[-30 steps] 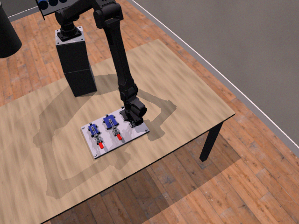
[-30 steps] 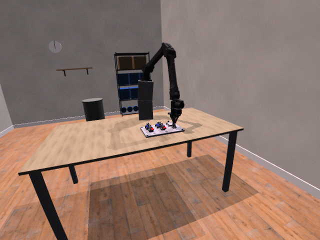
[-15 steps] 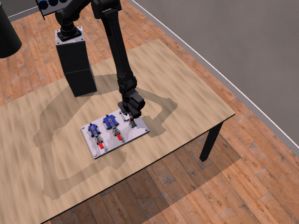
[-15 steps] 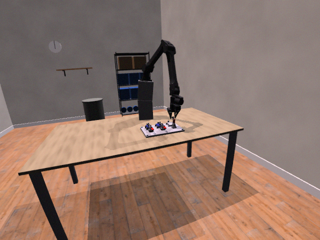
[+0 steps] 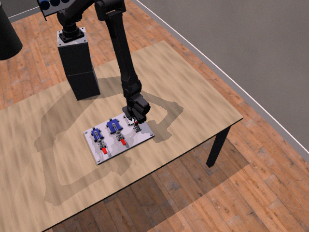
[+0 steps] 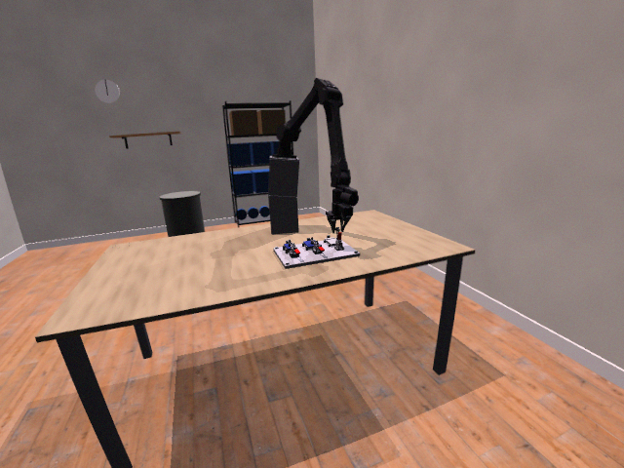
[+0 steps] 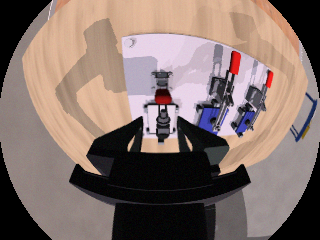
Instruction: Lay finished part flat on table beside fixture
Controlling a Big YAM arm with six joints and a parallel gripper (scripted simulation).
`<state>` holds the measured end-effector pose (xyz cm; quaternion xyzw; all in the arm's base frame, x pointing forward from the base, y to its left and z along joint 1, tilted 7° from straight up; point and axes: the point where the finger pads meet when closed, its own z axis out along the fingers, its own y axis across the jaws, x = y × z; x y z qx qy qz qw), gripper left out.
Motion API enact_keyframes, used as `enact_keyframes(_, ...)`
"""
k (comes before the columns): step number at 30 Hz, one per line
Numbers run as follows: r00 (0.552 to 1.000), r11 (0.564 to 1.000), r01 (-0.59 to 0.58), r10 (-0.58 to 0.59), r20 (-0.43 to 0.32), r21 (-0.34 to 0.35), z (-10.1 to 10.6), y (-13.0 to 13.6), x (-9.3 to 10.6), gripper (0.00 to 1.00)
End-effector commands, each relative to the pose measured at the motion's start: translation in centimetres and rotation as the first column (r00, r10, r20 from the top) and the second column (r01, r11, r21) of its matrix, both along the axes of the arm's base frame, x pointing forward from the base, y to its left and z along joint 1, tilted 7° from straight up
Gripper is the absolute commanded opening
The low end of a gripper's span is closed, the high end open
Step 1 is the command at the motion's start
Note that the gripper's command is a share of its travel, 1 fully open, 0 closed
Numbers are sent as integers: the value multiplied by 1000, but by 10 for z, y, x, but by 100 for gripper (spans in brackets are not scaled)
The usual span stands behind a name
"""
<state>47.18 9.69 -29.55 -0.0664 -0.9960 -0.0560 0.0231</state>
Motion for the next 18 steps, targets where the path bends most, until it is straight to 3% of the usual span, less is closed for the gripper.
enact_keyframes(1,1000,1000,17,-17,11,-1,-10,-7,9,45)
enact_keyframes(3,1000,1000,16,-16,-5,-4,-11,-7,2,45)
enact_keyframes(4,1000,1000,19,-19,20,-2,-12,-8,11,45)
enact_keyframes(8,1000,1000,19,-19,13,-2,-11,-8,10,45)
enact_keyframes(10,1000,1000,13,-13,-18,-7,-13,-8,-7,45)
enact_keyframes(13,1000,1000,13,-13,15,-2,12,-8,8,45)
enact_keyframes(18,1000,1000,7,-7,16,-1,24,-10,7,45)
